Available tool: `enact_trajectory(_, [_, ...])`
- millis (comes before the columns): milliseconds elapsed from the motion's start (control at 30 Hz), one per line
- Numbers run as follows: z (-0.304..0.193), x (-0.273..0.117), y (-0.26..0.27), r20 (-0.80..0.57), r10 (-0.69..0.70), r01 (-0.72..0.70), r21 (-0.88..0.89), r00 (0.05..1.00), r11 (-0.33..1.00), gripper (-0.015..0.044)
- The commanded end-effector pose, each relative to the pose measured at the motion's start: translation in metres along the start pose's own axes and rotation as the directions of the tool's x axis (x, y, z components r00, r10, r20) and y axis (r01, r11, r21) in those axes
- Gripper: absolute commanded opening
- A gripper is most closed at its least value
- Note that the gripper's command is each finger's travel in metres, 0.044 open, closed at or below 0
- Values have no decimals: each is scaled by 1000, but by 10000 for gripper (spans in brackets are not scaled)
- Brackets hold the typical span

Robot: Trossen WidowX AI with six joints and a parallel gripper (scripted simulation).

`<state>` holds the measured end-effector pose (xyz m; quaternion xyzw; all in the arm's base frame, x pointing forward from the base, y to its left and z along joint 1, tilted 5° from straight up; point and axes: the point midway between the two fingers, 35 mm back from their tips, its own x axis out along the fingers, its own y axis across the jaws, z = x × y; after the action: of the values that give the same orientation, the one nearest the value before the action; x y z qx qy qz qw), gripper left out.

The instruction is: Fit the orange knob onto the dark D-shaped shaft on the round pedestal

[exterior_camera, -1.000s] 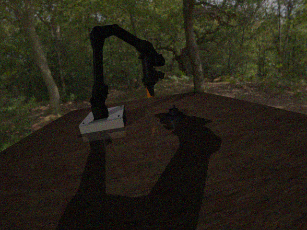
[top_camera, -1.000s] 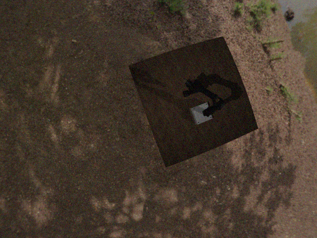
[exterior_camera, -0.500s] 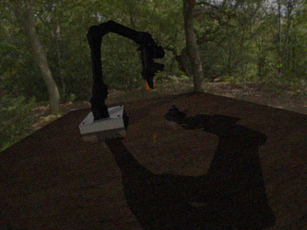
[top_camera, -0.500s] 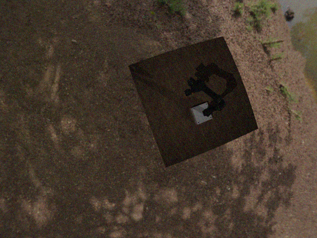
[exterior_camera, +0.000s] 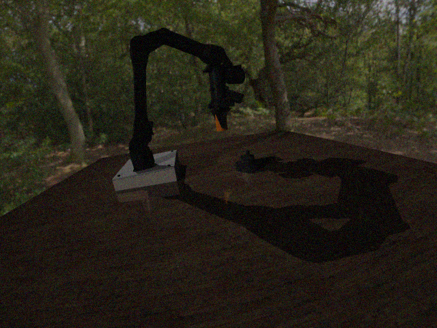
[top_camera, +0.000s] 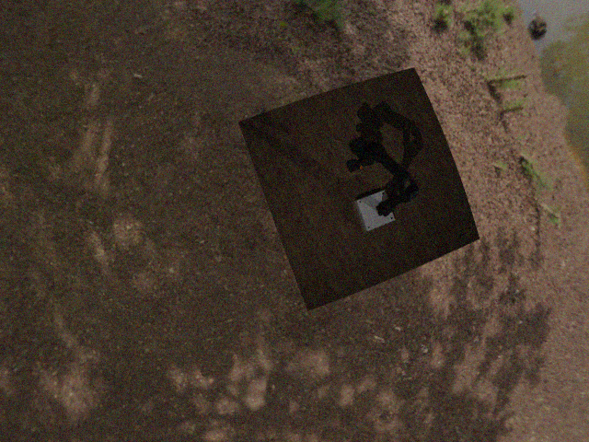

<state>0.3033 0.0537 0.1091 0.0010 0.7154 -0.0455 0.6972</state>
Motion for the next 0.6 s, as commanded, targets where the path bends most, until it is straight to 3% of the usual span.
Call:
enact_trajectory(0, [8,-2,-8,18,0,0,-2,1000,1000,0])
enact_trajectory(567, [31,12,-53,21,-5,5,-2,1000,1000,0])
